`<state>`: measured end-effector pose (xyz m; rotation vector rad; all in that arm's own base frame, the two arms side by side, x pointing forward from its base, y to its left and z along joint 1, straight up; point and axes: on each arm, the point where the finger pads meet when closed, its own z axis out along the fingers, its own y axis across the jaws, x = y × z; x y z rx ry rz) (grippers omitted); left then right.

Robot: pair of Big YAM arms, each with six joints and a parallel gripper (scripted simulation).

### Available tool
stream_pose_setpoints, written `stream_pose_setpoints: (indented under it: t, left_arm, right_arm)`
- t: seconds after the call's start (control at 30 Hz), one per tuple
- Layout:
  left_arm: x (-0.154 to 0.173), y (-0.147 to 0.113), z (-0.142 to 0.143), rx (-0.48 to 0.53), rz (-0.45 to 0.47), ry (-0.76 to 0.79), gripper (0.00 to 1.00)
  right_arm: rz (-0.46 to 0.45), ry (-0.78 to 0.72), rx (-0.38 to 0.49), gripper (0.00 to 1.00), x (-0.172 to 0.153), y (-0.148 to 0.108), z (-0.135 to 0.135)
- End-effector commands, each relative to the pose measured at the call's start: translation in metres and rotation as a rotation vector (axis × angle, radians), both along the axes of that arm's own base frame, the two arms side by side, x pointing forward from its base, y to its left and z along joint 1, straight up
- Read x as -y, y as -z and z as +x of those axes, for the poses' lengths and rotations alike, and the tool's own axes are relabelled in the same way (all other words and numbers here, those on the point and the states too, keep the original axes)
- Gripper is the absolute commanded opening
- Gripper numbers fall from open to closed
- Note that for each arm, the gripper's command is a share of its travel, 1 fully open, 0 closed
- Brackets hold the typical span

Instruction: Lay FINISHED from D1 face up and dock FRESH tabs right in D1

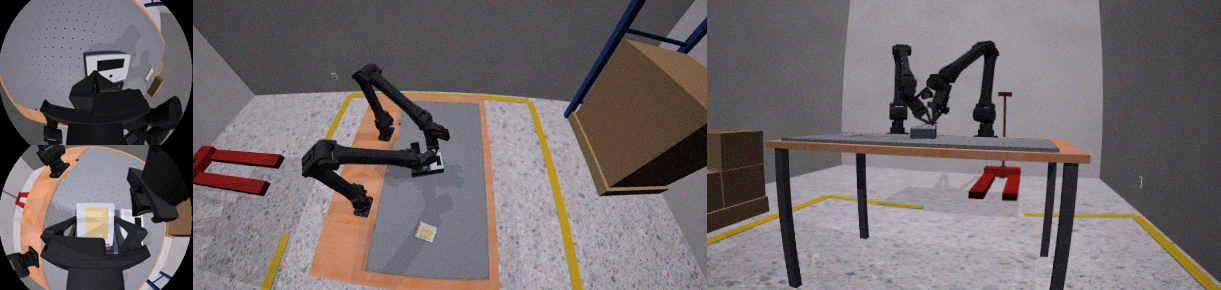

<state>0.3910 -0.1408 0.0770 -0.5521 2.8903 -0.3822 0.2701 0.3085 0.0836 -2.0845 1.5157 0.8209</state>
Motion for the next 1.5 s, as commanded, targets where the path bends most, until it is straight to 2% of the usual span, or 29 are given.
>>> stream_pose_setpoints:
  t: [0.0, 1.47]
  left_arm:
    - [-0.015, 0.0604, -0.0314, -0.141, 0.056, 0.0, 0.0]
    - [-0.015, 0.0604, -0.0314, -0.141, 0.056, 0.0, 0.0]
  right_arm:
    - [-0.004, 0.009, -0.013, 0.0, 0.0005, 0.0058, 0.0011]
    - [-0.004, 0.009, -0.013, 0.0, 0.0062, 0.0058, 0.003]
